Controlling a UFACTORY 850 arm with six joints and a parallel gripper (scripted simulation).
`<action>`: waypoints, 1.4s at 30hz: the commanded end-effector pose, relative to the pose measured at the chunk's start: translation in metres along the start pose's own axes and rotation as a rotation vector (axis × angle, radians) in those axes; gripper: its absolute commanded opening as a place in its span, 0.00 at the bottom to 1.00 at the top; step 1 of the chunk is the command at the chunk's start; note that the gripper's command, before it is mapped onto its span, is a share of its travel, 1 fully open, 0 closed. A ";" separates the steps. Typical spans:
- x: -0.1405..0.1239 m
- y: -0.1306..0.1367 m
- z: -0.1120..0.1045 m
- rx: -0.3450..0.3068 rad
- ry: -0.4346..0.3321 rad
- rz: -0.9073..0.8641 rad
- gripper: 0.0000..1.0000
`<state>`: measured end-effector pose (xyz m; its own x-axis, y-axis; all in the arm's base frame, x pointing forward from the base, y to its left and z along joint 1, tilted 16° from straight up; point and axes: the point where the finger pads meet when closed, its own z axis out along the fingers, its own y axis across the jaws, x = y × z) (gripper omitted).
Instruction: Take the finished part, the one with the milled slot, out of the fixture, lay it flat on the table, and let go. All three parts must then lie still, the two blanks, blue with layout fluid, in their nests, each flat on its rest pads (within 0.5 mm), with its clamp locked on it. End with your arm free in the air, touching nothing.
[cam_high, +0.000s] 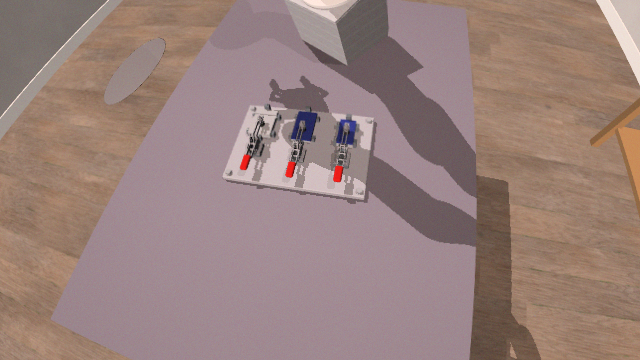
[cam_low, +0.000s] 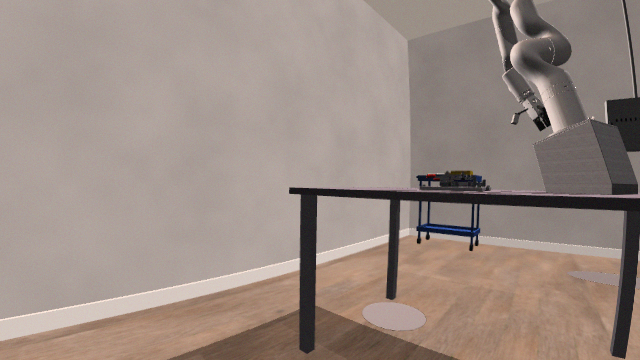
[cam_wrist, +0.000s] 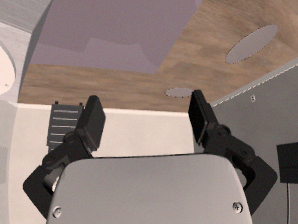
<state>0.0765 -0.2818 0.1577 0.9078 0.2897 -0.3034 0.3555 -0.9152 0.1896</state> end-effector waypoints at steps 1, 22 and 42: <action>0.000 0.001 0.000 -0.001 0.000 0.001 1.00; 0.031 -0.001 -0.012 0.019 0.033 0.076 1.00; 0.065 -0.001 -0.026 0.039 0.069 0.164 1.00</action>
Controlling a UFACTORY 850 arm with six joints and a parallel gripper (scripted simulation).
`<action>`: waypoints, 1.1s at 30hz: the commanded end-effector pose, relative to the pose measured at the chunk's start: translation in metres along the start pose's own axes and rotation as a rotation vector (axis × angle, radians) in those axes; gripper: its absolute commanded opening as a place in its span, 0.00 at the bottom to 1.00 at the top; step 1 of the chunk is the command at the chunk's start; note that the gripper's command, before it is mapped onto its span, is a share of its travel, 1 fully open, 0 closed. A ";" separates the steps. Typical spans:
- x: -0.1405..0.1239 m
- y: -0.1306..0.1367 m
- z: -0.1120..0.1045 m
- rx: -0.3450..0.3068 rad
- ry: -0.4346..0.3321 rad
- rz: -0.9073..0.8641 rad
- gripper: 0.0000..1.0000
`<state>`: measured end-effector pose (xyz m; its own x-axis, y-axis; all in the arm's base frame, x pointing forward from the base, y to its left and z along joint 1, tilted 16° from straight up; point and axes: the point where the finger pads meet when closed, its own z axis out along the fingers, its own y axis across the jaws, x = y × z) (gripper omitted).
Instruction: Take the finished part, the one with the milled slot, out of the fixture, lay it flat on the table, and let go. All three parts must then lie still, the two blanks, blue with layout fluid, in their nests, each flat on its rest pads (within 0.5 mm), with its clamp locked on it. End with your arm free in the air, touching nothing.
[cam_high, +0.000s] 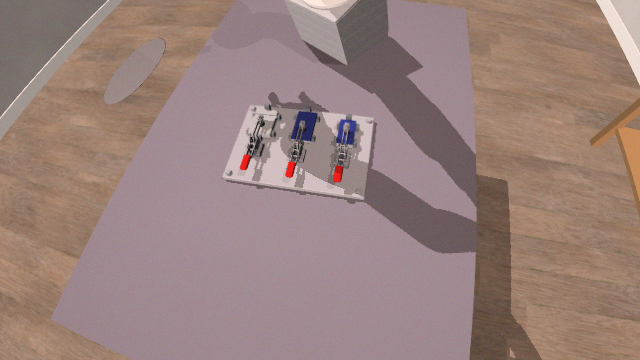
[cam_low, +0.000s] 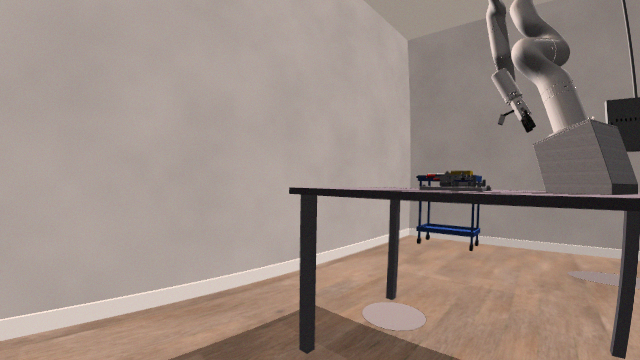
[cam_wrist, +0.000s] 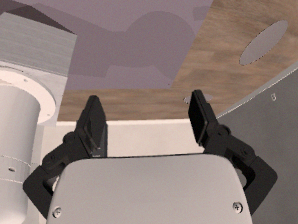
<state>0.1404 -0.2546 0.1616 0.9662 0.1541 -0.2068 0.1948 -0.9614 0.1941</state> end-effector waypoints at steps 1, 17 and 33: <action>0.000 0.000 0.000 0.000 0.001 0.001 1.00; 0.040 -0.009 -0.012 0.027 0.043 0.102 1.00; 0.137 -0.028 -0.044 0.087 0.146 0.345 1.00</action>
<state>0.2410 -0.2103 0.1674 0.9959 -0.0785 -0.0451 -0.0701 -0.9838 0.1650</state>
